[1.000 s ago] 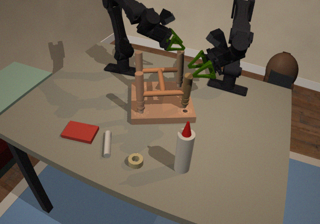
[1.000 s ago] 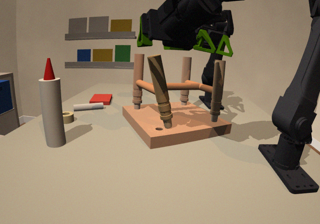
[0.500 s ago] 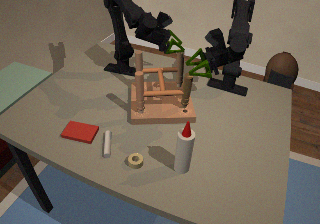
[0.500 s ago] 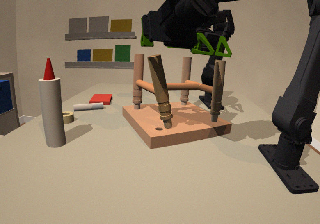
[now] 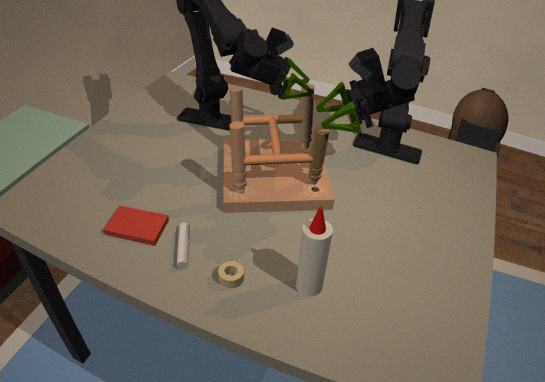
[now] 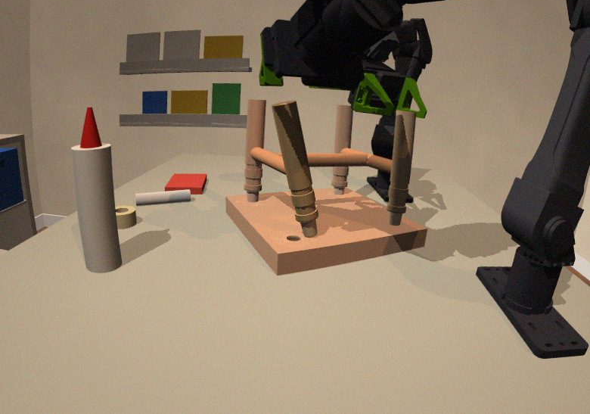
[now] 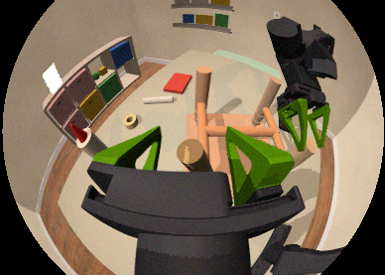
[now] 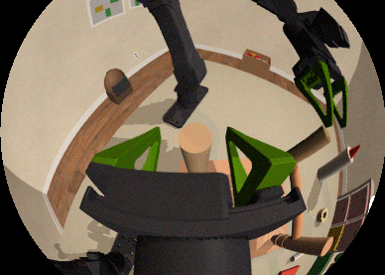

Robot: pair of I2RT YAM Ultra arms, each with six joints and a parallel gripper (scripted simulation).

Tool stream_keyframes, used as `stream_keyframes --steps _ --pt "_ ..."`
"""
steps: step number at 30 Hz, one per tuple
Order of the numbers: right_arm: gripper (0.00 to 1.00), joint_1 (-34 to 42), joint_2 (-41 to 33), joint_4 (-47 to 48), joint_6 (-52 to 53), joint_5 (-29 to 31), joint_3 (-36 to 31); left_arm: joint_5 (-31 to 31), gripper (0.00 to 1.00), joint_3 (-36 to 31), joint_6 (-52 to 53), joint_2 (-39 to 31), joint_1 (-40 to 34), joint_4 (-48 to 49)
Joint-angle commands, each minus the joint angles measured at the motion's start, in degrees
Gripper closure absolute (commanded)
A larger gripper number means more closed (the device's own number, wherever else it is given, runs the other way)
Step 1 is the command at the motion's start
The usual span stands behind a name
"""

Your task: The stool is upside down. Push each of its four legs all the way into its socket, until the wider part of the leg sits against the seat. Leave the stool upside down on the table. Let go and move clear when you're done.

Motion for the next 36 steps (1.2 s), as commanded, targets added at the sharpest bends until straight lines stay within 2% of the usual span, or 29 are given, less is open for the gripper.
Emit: stream_keyframes --steps 1,6,8,13,14,26,32,36 --pt "0.31 -0.35 0.98 2.82 -0.36 -0.67 -1.71 0.85 0.31 1.44 0.47 -0.28 -0.37 -1.01" --pt "0.31 -0.44 -1.13 3.96 -0.48 -0.66 -2.56 0.85 0.31 1.44 0.47 -0.28 -0.37 -1.01" --pt "0.31 -0.56 1.65 4.65 -0.48 -0.66 -3.32 0.85 0.31 1.44 0.47 -0.28 -0.37 -1.01" --pt "0.31 -0.83 1.82 6.64 -0.43 -0.66 -4.59 0.85 0.31 1.44 0.47 -0.28 -0.37 -1.01" --pt "0.72 -0.87 0.65 6.84 -0.74 -0.63 -4.24 0.85 0.31 1.25 0.46 -0.37 -0.32 -1.00" --pt "0.72 1.01 -0.27 7.23 -0.19 -0.96 -4.96 0.81 0.31 -0.68 -0.21 -1.29 0.15 -0.83" --pt "0.72 1.04 -0.22 7.29 -0.15 -1.13 -3.00 0.77 0.31 -1.85 -0.50 -1.55 0.41 -0.65" --pt "0.72 1.05 -0.15 7.28 -0.16 -1.20 -2.79 0.81 0.31 0.01 -0.49 -0.81 0.63 -0.67"
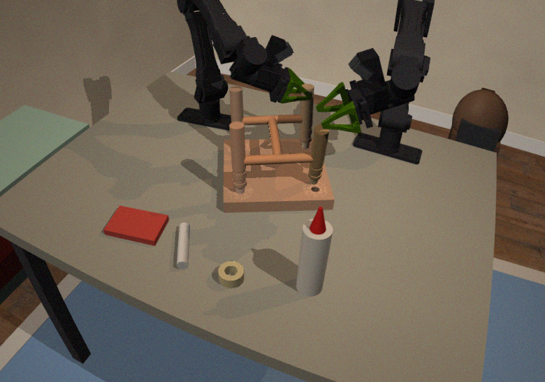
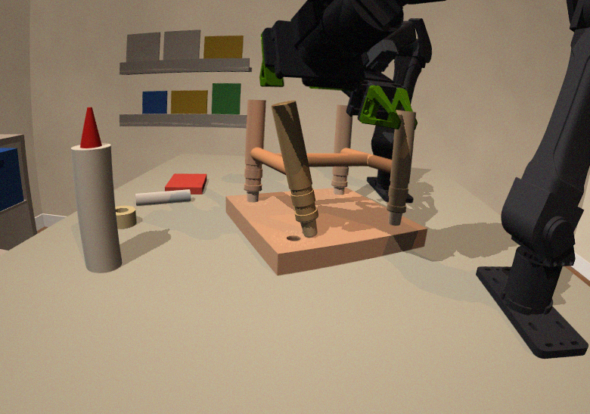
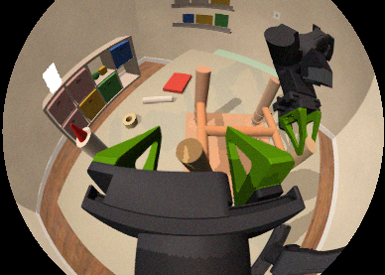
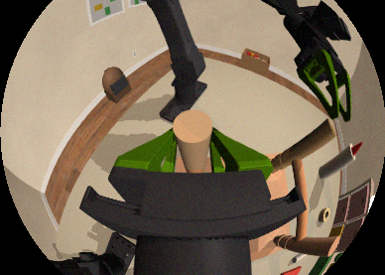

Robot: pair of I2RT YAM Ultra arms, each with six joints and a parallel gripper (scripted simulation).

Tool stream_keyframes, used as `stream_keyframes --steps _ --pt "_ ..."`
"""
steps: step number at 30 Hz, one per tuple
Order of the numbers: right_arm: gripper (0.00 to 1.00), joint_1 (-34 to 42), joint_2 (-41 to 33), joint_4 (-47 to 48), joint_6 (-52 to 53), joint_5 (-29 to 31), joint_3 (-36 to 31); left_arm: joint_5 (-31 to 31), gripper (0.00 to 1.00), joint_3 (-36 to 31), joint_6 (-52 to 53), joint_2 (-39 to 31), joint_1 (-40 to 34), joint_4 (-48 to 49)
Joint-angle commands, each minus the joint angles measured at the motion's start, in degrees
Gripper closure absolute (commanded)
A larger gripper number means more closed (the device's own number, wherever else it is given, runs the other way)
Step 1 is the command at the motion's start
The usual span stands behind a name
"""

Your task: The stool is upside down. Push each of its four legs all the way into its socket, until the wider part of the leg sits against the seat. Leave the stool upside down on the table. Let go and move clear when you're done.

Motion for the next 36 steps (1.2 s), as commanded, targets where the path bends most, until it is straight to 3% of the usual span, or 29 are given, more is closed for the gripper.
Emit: stream_keyframes --steps 1,36 --pt "0.72 1.16 -1.22 1.95 0.21 -1.46 1.12 0.81 0.31 0.14 -0.47 -0.75 0.65 -0.56" --pt "0.72 1.18 -1.12 1.92 0.19 -1.56 1.39 0.96 0.31 -9.49 -0.40 0.64 -0.41 10.68"
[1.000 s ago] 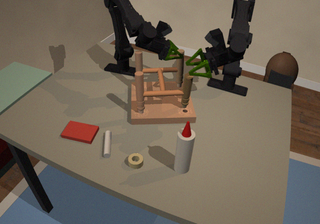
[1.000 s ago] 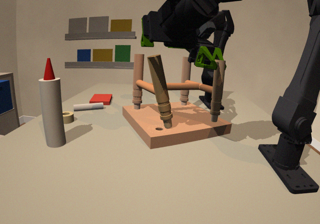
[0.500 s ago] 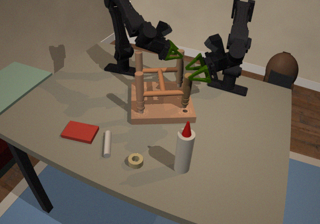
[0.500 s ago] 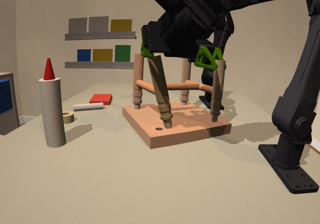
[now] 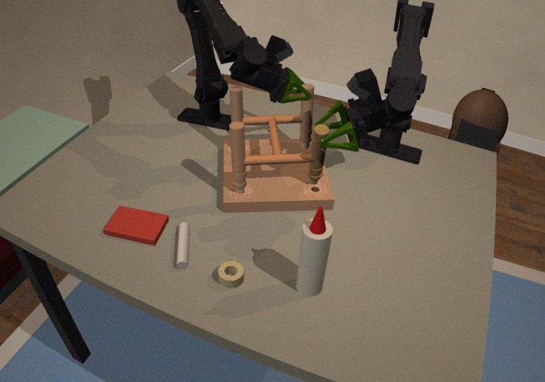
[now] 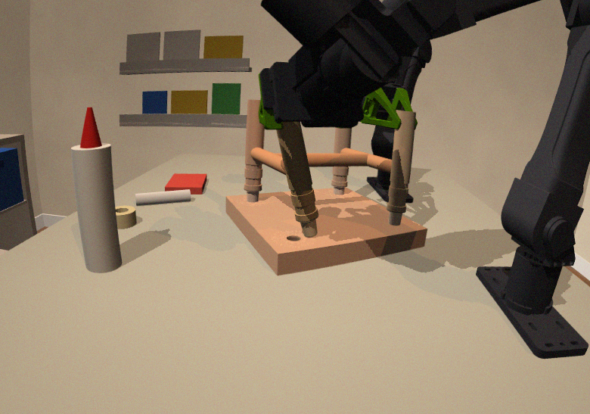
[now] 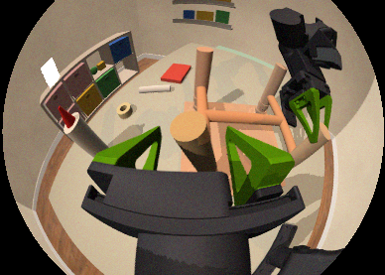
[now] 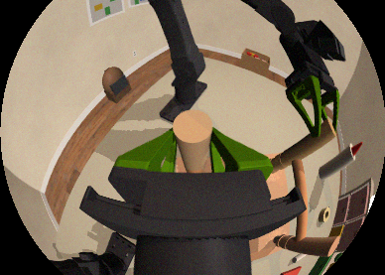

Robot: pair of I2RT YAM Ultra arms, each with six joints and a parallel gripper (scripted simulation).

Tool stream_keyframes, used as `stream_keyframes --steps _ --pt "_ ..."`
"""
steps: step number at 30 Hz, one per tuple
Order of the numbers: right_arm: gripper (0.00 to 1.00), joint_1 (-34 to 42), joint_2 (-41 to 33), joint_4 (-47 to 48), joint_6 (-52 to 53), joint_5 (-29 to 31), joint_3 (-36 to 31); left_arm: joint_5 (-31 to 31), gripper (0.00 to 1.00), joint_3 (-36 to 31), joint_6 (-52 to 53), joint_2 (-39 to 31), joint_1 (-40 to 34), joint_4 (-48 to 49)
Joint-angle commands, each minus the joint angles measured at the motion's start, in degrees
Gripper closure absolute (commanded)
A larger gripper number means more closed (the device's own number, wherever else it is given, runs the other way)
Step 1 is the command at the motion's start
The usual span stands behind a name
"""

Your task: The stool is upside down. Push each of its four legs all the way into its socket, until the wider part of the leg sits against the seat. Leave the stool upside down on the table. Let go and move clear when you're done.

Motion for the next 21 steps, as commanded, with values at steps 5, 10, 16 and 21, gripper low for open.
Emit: stream_keyframes --steps 5,10,16,21 --pt "0.72 1.18 -1.12 1.92 0.19 -1.56 1.39 0.91 0.72 -2.33 -0.48 0.87 -0.29 2.69" --pt "0.72 1.16 -1.11 1.91 0.19 -1.57 1.46 -0.19 0.72 -1.68 0.68 -1.48 -0.54 3.19" --pt "0.72 1.00 -1.09 1.90 0.20 -1.59 1.49 -0.41 0.72 -1.45 0.90 -1.51 -0.63 3.21" --pt "0.72 0.43 -1.05 1.90 0.23 -1.59 1.54 -0.50 0.72 -1.15 0.88 -1.55 -0.74 3.24"
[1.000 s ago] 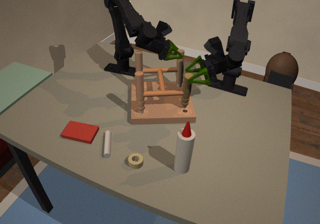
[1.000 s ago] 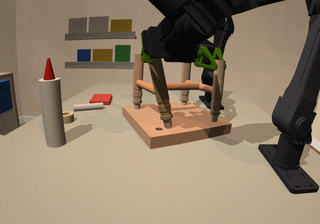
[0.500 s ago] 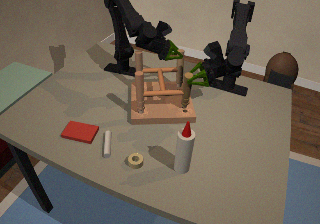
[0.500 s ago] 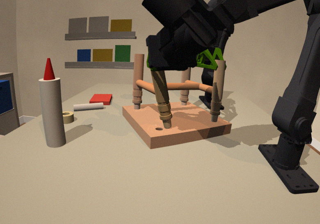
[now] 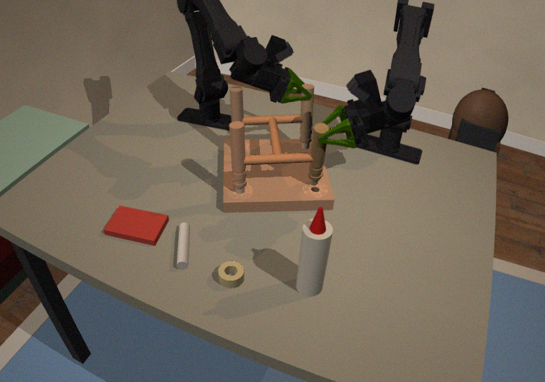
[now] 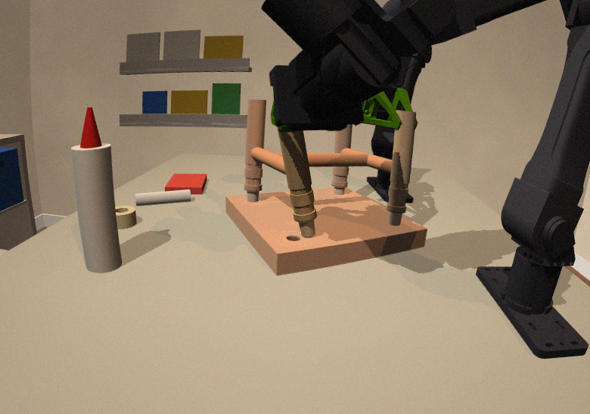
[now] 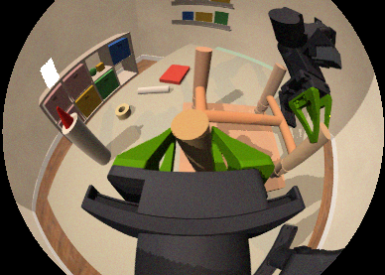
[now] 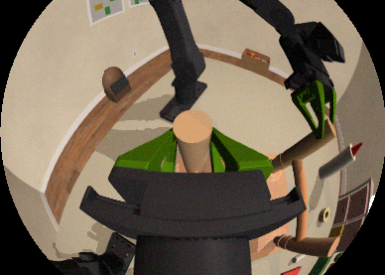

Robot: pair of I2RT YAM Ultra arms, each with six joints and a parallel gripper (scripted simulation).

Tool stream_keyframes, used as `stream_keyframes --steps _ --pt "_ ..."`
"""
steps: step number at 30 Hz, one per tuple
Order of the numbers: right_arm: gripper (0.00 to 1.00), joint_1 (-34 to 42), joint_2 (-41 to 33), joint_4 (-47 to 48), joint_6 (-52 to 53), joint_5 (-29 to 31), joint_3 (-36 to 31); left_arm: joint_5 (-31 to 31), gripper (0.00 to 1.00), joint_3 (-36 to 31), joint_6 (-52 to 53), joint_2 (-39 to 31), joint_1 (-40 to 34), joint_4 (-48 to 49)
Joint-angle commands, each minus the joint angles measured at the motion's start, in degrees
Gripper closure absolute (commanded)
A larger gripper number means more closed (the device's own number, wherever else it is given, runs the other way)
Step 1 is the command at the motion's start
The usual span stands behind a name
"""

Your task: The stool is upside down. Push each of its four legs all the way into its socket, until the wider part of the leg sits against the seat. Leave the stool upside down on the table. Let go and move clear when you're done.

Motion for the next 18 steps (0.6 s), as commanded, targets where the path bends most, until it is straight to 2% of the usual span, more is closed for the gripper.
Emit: stream_keyframes --steps 1,9,18 --pt "0.72 0.25 -1.04 1.88 0.26 -1.68 1.55 -1.15 0.72 0.03 1.66 -1.67 -0.57 1.28" --pt "0.72 -0.03 -0.20 0.93 0.10 -1.29 0.41 -0.73 0.72 0.30 1.18 -0.36 -0.04 0.79" --pt "0.72 -1.28 0.61 2.74 -0.05 0.55 2.04 1.19 0.72 -1.41 1.09 -1.28 -1.03 -0.78"
